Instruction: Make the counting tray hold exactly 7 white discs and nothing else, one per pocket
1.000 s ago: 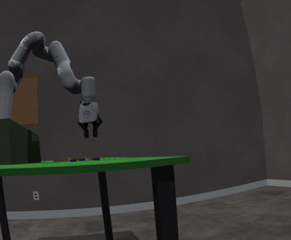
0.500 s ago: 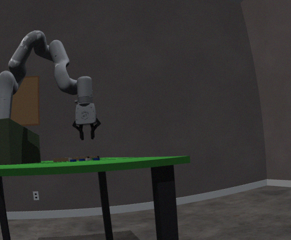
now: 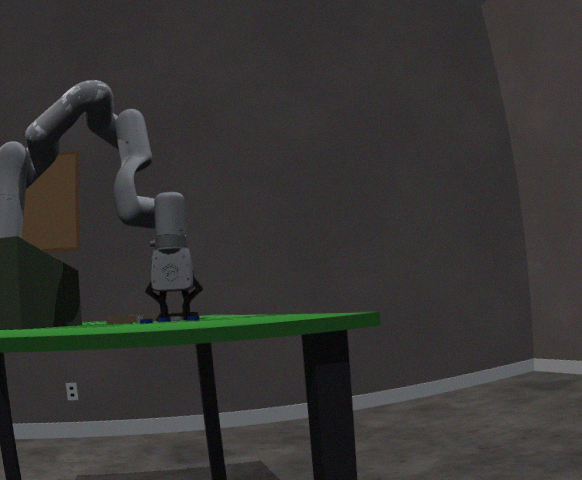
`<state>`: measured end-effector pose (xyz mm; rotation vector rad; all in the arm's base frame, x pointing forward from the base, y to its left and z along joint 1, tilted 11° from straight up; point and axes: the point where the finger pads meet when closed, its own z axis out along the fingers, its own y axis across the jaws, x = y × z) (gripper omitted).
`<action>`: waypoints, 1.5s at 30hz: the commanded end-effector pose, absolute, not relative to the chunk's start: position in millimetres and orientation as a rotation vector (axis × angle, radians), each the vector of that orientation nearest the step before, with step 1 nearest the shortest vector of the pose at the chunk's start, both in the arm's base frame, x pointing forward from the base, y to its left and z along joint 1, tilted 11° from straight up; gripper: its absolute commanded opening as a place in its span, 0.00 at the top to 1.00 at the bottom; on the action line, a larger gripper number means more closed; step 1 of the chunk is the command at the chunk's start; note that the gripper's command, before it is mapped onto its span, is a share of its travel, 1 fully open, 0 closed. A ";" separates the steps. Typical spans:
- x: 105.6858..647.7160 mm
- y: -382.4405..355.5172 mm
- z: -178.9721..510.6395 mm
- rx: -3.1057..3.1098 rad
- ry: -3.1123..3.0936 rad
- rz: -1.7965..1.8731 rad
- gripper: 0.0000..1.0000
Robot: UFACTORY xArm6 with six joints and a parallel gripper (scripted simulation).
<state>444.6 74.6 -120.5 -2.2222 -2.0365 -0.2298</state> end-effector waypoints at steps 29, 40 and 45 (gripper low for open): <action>449.6 74.9 -116.6 -2.225 -2.042 -0.245 1.00; 449.6 74.9 -116.6 -2.225 -2.042 -0.245 1.00; 449.6 74.9 -116.3 -2.224 -2.042 -0.245 1.00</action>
